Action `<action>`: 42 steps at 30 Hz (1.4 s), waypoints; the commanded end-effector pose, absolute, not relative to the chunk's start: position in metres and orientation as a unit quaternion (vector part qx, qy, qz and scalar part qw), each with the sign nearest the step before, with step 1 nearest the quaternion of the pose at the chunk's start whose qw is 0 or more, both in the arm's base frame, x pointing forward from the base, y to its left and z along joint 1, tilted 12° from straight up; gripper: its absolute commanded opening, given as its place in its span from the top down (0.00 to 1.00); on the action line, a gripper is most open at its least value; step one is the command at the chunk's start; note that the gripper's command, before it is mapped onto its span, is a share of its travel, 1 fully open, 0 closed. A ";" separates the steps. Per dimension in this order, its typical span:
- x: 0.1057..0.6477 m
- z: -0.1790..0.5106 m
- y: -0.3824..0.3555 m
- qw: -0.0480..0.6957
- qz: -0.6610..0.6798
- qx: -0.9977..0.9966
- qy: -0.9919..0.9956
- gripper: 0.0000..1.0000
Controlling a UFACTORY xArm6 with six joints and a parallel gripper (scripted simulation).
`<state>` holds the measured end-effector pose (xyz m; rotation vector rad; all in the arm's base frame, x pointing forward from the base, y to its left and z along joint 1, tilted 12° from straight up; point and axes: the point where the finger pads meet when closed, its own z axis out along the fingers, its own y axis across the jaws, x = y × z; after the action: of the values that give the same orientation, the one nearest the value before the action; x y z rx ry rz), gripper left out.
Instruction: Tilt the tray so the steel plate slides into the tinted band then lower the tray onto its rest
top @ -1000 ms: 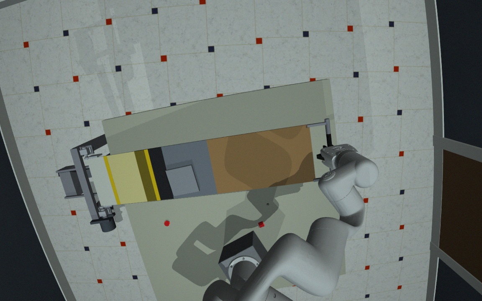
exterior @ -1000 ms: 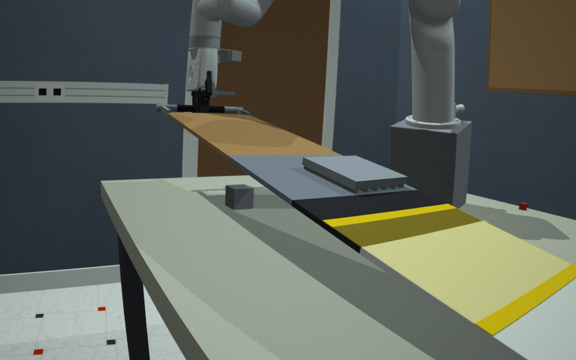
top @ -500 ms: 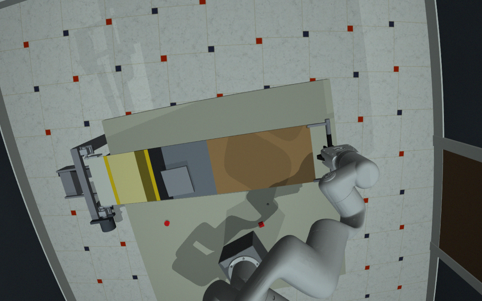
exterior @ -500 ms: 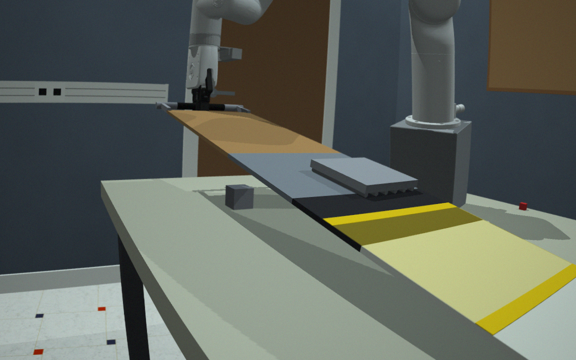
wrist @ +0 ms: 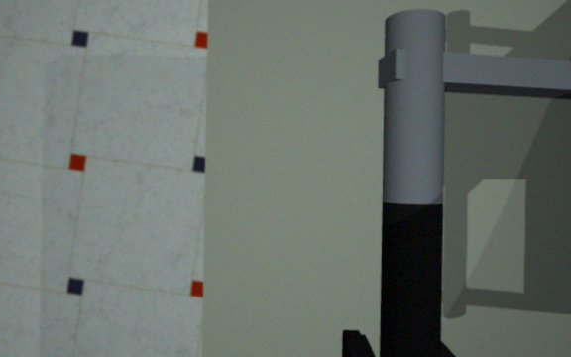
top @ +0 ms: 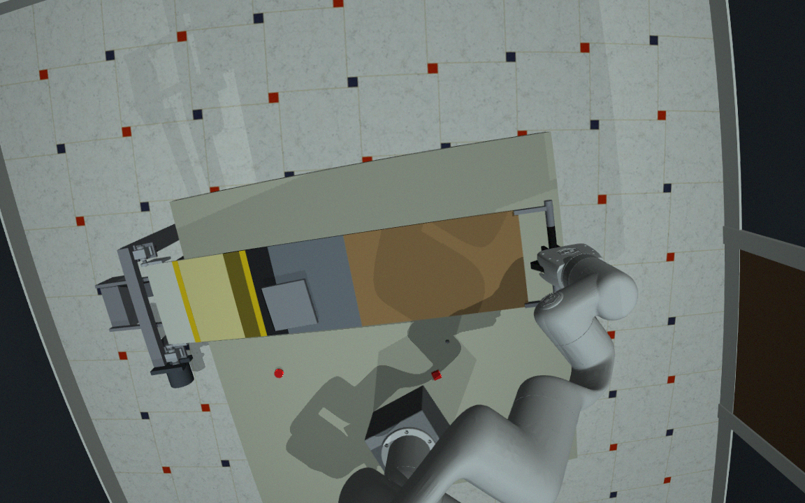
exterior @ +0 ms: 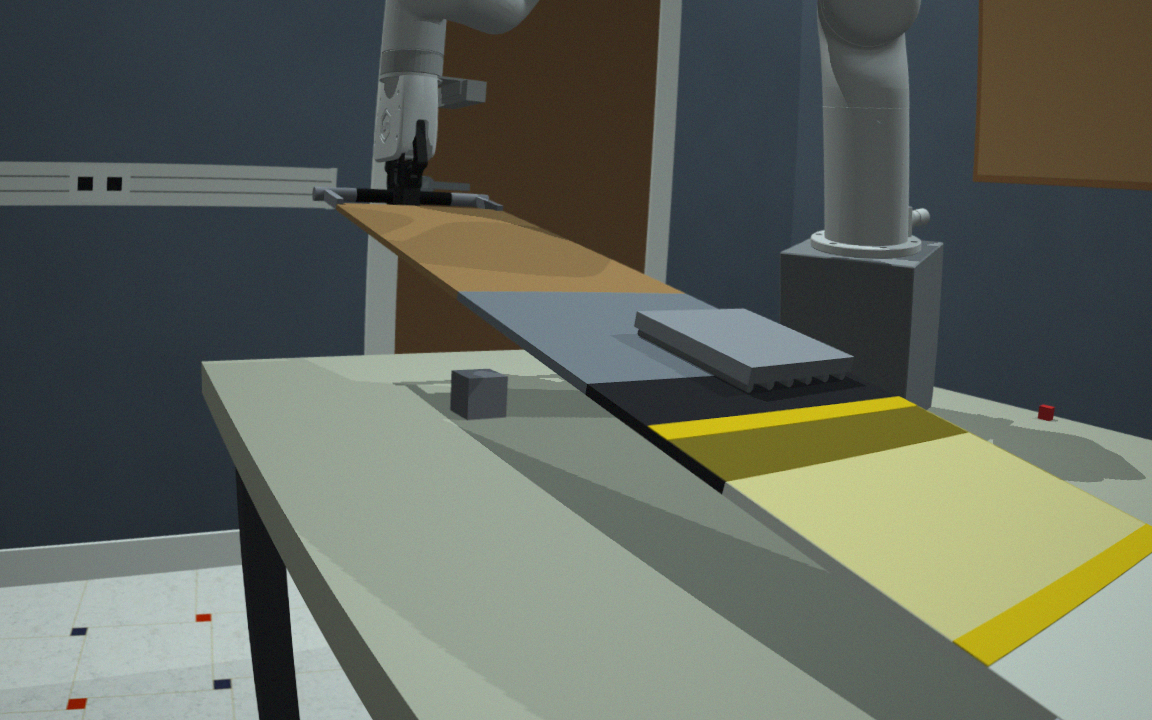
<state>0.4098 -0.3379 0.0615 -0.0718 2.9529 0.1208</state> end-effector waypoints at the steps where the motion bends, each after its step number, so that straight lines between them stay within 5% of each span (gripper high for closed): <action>1: 0.411 0.065 -0.340 0.095 0.038 -0.024 0.994 1.00; 42: 0.403 0.107 -0.334 0.095 0.038 -0.024 0.994 1.00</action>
<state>0.4022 -0.3331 0.0995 -0.0721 2.9534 0.1220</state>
